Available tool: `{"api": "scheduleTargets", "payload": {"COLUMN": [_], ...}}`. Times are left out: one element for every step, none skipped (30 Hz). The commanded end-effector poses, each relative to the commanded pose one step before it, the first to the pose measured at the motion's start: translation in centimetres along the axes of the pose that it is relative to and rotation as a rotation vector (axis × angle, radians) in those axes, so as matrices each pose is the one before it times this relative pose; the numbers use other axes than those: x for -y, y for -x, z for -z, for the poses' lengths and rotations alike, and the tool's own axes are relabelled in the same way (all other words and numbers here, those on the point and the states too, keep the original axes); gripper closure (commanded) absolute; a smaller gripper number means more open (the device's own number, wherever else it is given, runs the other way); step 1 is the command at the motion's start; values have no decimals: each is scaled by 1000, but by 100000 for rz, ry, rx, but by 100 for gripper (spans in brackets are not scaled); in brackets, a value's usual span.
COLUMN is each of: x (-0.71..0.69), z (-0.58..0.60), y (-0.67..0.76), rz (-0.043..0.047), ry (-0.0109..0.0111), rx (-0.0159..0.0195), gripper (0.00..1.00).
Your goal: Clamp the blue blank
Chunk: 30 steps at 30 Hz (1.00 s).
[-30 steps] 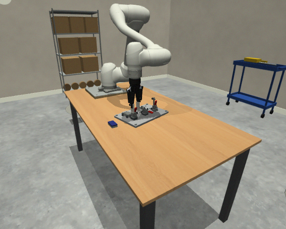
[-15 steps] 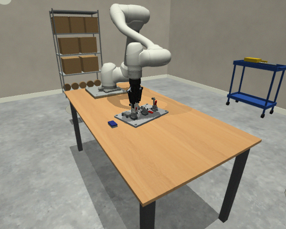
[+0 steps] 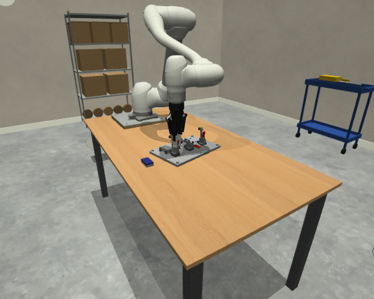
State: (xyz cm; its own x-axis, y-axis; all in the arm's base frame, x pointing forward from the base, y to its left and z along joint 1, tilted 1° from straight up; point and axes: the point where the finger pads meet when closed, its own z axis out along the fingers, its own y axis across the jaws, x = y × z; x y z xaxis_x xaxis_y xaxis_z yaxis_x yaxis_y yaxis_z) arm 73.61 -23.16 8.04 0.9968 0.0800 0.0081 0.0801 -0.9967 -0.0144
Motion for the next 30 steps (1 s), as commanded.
{"api": "scheduleTargets", "payload": {"x": [553, 0, 0, 0, 0, 0, 0, 0, 0, 0, 0, 0, 0, 0, 0, 0, 0, 0, 0, 0, 0, 0, 0, 0, 0, 0, 0, 0, 0, 0], "z": [-480, 0, 0, 0, 0, 0, 0, 0, 0, 0, 0, 0, 0, 0, 0, 0, 1, 2, 2, 3, 3, -1, 0, 0, -4, -3, -3, -2, -1, -1], "y": [-57, 0, 0, 0, 0, 0, 0, 0, 0, 0, 0, 0, 0, 0, 2, 12, 29, 47, 65, 80, 89, 91, 0, 0, 87, 78, 64, 46, 28, 12], "rz": [-445, 0, 0, 0, 0, 0, 0, 0, 0, 0, 0, 0, 0, 0, 0, 0, 0, 0, 0, 0, 0, 0, 0, 0, 0, 0, 0, 0, 0, 0], "ry": [-687, 0, 0, 0, 0, 0, 0, 0, 0, 0, 0, 0, 0, 0, 0, 0, 0, 0, 0, 0, 0, 0, 0, 0, 0, 0, 0, 0, 0, 0], "rx": [183, 0, 0, 0, 0, 0, 0, 0, 0, 0, 0, 0, 0, 0, 0, 0, 0, 0, 0, 0, 0, 0, 0, 0, 0, 0, 0, 0, 0, 0], "gripper": [100, 100, 100, 100, 100, 100, 100, 100, 100, 100, 100, 100, 100, 100, 100, 100, 100, 100, 100, 100, 100, 100, 100, 100, 100, 100, 100, 100, 100, 100]}}
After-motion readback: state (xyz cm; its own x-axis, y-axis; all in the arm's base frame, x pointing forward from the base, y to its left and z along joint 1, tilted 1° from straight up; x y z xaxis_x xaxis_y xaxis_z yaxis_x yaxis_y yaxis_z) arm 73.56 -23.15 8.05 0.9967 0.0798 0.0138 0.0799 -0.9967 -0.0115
